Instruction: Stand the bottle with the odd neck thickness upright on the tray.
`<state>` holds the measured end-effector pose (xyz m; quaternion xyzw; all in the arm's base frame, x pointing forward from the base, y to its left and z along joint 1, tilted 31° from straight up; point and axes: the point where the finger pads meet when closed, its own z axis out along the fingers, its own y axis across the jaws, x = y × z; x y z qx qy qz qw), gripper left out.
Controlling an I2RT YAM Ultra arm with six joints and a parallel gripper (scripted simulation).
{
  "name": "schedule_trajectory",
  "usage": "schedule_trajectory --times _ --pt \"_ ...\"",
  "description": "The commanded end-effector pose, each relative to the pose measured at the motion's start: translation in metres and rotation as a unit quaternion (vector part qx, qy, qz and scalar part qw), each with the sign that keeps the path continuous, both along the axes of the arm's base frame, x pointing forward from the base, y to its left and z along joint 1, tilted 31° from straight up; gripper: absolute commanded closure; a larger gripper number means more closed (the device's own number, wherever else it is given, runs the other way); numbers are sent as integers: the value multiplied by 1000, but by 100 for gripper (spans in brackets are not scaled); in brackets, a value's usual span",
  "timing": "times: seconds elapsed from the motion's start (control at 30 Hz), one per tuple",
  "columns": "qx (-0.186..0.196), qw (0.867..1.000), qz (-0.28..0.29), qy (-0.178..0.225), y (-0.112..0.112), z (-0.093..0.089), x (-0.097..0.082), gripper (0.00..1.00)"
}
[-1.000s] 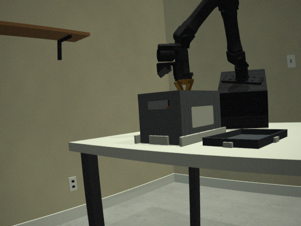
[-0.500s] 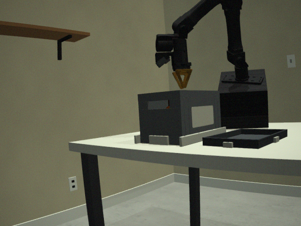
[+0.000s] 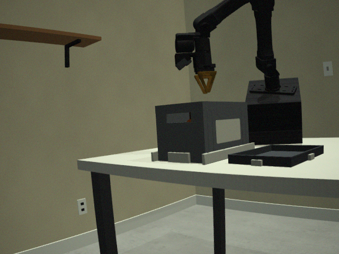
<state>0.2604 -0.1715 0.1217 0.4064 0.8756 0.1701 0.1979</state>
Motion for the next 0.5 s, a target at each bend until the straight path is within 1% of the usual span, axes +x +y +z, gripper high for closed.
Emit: schedule_trajectory --times 0.0,0.33,0.37,0.47 --pt "-19 1000 -3 -20 -7 22 0 39" --pt "-19 1000 -3 -20 -7 22 0 39" --pt "-23 999 -5 -23 -9 22 1 100" --pt "-23 999 -5 -23 -9 22 1 100"
